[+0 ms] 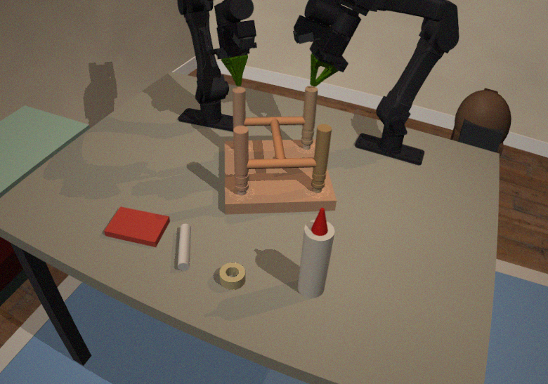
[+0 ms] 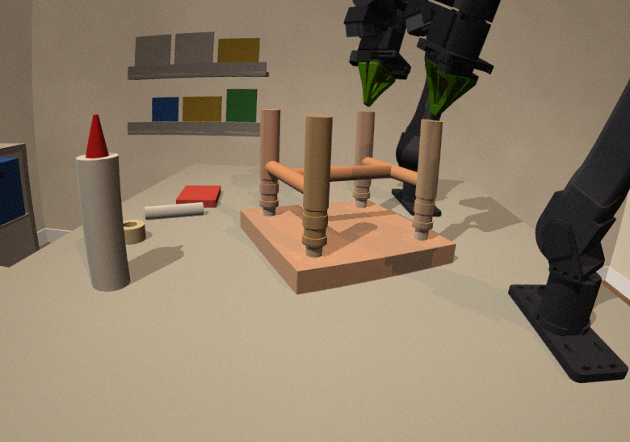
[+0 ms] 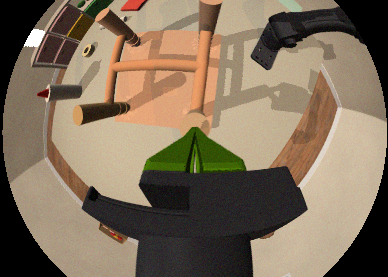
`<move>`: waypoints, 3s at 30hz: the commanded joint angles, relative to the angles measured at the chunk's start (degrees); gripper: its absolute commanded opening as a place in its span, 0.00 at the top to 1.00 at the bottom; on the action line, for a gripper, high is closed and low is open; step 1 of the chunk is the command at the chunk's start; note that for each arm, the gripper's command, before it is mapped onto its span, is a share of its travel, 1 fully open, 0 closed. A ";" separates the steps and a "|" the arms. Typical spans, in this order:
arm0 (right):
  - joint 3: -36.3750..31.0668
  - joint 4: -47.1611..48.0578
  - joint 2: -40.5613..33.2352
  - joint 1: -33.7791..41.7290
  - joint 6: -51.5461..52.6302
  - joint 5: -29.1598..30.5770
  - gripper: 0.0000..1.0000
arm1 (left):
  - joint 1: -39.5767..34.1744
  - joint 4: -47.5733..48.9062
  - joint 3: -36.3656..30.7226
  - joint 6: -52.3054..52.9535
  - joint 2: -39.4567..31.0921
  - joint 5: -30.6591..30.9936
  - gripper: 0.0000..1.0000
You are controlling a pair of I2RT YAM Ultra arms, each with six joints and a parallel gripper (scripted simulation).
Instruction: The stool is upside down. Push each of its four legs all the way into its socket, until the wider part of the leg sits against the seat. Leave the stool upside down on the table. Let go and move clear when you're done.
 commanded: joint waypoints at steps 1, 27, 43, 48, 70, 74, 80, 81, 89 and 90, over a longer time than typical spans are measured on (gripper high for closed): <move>-1.30 -1.36 0.81 -0.03 -0.05 -0.06 1.00 | 0.02 -1.23 -2.14 0.03 0.93 0.08 1.00; -4.30 -3.63 1.57 -0.05 -0.03 0.14 1.00 | 0.02 -3.54 -4.73 0.06 1.95 0.13 1.00; -4.86 -3.62 1.74 -0.03 -0.03 -0.17 1.00 | -0.04 -1.61 -4.25 0.19 2.02 1.35 1.00; -5.19 -5.08 2.10 -0.02 -0.03 -0.05 1.00 | -0.05 -3.00 -4.63 0.19 2.50 1.28 1.00; -8.16 -10.71 3.07 -0.04 -0.13 -0.05 1.00 | 0.38 -9.27 -6.90 0.90 4.54 1.29 1.00; -9.63 -10.85 1.99 -0.26 -0.38 -0.24 1.00 | 0.93 -9.27 -8.65 1.54 3.41 1.76 1.00; -11.23 -10.32 0.16 -0.49 -0.60 -0.42 1.00 | 1.08 -8.41 -10.85 1.66 1.22 1.86 1.00; -11.60 -10.02 -0.26 -0.54 -0.66 -0.45 1.00 | 1.13 -8.12 -11.48 1.75 0.50 1.94 1.00; -15.58 -6.84 -5.51 -0.67 -0.86 -0.54 1.00 | 1.59 -5.43 -15.04 2.52 -5.14 2.65 1.00; -7.56 3.93 -5.73 -0.36 -0.54 -0.29 1.00 | 0.49 4.55 -8.28 1.85 -5.25 3.28 1.00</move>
